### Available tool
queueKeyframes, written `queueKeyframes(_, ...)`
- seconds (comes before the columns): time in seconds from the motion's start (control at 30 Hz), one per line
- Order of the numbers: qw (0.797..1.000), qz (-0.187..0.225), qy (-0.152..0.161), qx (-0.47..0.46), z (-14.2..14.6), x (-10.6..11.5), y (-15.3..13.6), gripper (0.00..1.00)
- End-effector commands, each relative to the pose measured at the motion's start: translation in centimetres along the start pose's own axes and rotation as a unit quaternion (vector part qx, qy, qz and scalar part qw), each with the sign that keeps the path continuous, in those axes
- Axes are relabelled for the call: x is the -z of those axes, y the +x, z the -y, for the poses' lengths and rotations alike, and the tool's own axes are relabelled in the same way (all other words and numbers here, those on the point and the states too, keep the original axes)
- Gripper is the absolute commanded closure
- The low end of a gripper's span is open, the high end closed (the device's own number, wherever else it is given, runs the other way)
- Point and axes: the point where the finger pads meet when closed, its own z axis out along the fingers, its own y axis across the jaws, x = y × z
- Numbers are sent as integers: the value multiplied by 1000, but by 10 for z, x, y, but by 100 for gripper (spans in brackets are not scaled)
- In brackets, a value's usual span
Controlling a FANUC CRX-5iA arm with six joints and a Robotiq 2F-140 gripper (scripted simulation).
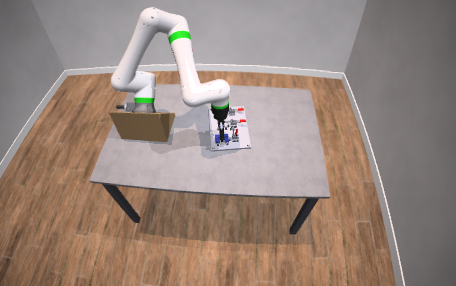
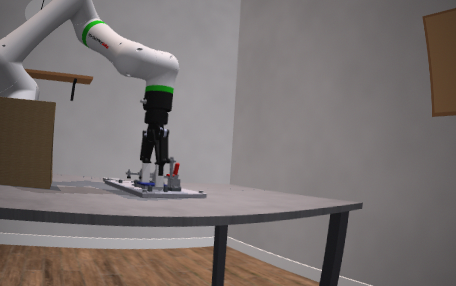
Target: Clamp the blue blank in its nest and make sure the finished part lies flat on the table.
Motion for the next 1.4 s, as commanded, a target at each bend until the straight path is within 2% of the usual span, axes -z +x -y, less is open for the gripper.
queueKeyframes(0.0, 1000, 0, 0, 0, 0, 1, 0, 42)
queueKeyframes(0.23, 1000, 0, 0, 0, 0, 9, 0, 42)
queueKeyframes(0.63, 1000, 0, 0, 0, 0, 53, 0, 42)
queueKeyframes(1.3, 1000, 0, 0, 0, 0, 60, 0, 42)
queueKeyframes(1.33, 1000, 0, 0, 0, 0, 60, 0, 100)
queueKeyframes(1.37, 1000, 0, 0, 0, 0, 60, 0, 100)
